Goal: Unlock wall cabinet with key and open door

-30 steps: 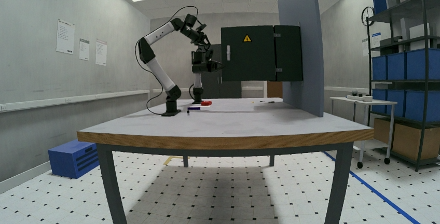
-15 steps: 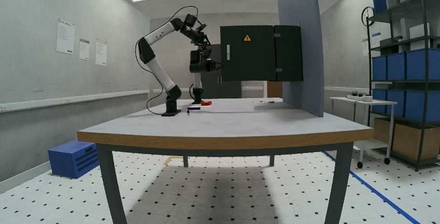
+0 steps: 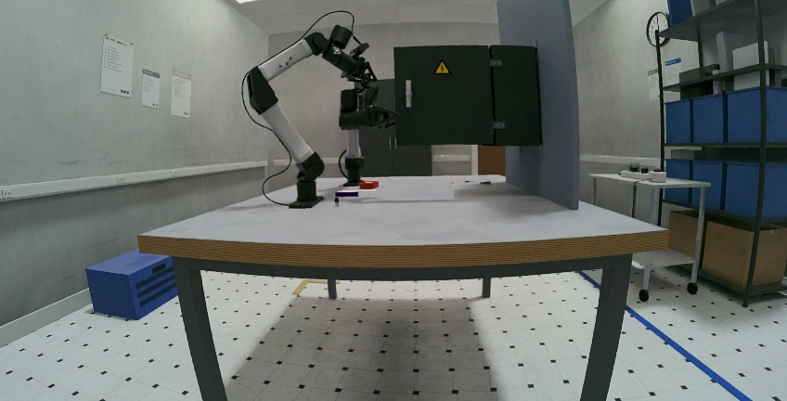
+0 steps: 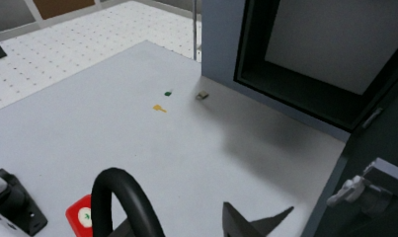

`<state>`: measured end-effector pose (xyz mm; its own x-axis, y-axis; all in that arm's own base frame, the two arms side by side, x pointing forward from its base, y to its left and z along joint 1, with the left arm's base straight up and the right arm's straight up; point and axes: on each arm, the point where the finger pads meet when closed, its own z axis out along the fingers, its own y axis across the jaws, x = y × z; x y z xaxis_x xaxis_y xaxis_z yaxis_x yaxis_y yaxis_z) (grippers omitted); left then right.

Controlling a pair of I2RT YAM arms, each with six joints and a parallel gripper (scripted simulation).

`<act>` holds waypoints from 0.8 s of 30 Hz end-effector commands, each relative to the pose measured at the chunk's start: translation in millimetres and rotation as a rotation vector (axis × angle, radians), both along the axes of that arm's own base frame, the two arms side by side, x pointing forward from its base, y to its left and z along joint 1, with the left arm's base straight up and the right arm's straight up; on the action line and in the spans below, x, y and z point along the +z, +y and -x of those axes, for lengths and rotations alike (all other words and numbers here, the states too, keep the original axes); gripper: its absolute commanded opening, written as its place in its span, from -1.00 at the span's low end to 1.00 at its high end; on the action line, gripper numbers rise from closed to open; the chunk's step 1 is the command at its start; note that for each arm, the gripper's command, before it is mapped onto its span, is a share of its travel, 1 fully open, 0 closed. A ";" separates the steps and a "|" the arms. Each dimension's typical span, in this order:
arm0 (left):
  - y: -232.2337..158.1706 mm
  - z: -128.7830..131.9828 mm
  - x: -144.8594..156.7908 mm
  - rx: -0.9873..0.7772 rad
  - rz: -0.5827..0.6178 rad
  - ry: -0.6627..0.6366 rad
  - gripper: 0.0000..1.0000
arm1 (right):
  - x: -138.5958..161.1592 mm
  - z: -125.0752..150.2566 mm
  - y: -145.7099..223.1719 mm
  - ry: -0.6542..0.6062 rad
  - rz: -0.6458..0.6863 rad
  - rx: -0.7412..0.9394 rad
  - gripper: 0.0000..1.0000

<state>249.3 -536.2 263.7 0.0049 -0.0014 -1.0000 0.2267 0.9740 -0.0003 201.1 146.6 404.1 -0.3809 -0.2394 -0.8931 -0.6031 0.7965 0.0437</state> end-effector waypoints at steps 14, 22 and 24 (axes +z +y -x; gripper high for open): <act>-14.9 5.8 -18.2 -0.254 -0.097 0.061 1.00 | 5.9 1.1 -0.9 -0.018 -0.012 -0.001 -0.11; 0.4 16.4 -56.7 -0.465 -0.414 0.108 1.00 | 5.9 1.1 -0.9 -0.018 -0.012 -0.001 -0.11; 4.0 18.4 -62.6 -0.494 -0.453 0.117 1.00 | 5.9 1.1 -0.9 -0.018 -0.012 -0.001 -0.11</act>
<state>234.4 -536.3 202.6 -0.0226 0.3437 -0.9388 0.5834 0.7672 0.2668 201.1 146.6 404.1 -0.3809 -0.2394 -0.8931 -0.6031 0.7965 0.0437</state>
